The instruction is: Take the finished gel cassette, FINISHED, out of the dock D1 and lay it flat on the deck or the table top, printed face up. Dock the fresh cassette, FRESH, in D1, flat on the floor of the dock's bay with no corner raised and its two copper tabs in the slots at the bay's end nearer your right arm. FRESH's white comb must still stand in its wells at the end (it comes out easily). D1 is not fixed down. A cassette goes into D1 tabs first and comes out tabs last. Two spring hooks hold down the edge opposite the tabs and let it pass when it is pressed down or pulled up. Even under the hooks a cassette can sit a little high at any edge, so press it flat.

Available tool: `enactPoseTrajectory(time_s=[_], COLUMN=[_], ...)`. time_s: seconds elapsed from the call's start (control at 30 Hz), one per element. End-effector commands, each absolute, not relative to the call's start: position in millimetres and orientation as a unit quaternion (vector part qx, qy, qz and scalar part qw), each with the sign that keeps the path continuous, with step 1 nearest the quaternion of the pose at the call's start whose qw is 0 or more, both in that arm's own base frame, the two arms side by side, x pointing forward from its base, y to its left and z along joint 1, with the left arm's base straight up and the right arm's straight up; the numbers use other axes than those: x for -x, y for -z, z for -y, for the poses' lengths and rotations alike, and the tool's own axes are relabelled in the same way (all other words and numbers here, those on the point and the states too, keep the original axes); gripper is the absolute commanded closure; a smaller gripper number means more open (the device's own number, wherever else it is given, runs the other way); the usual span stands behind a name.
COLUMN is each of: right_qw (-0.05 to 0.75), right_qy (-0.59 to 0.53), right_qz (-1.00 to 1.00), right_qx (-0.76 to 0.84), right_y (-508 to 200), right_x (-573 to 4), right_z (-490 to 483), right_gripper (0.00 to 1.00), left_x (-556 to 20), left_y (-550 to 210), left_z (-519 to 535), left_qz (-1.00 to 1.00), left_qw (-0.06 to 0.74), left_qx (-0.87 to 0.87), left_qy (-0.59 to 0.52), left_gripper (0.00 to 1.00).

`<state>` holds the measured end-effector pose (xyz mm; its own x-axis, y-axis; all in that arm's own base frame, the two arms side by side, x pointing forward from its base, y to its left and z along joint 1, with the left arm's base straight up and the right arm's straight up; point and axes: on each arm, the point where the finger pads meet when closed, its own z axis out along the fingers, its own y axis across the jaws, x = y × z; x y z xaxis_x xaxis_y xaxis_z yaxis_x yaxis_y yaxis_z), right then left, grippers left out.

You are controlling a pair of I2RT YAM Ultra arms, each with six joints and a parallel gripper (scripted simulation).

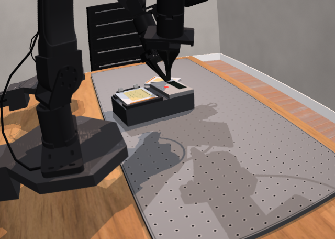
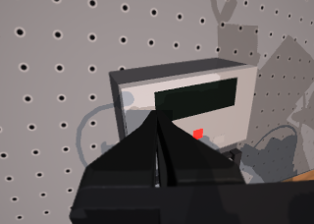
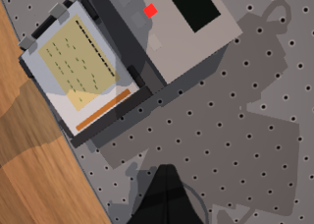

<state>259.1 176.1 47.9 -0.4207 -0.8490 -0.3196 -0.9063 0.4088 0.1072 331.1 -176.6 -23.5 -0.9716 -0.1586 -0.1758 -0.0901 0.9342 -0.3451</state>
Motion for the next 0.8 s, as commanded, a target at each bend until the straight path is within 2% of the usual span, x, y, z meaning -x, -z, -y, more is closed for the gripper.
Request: enactPoseTrajectory(time_s=[0.0,0.6,0.77], right_qw=[0.122,0.129,0.138], right_qy=[-0.131,-0.124,-0.144], right_qz=[-0.833,-0.832,-0.783], right_qx=[0.524,0.526,0.589], right_y=[-51.2,-58.3,-56.8], right_x=[-264.2,-268.2,-257.1], right_z=[-174.3,-165.8,-188.2], right_gripper=[1.00,1.00,1.00], left_x=[-282.8,-282.8,-282.8], left_y=[74.6,74.6,74.6], left_z=[144.1,144.1,144.1], left_qz=[-0.992,-0.992,-0.992], left_qw=[0.021,0.021,0.021], left_qx=[0.079,0.079,0.079], left_qy=[0.091,0.091,0.091], left_gripper=[1.00,1.00,1.00])
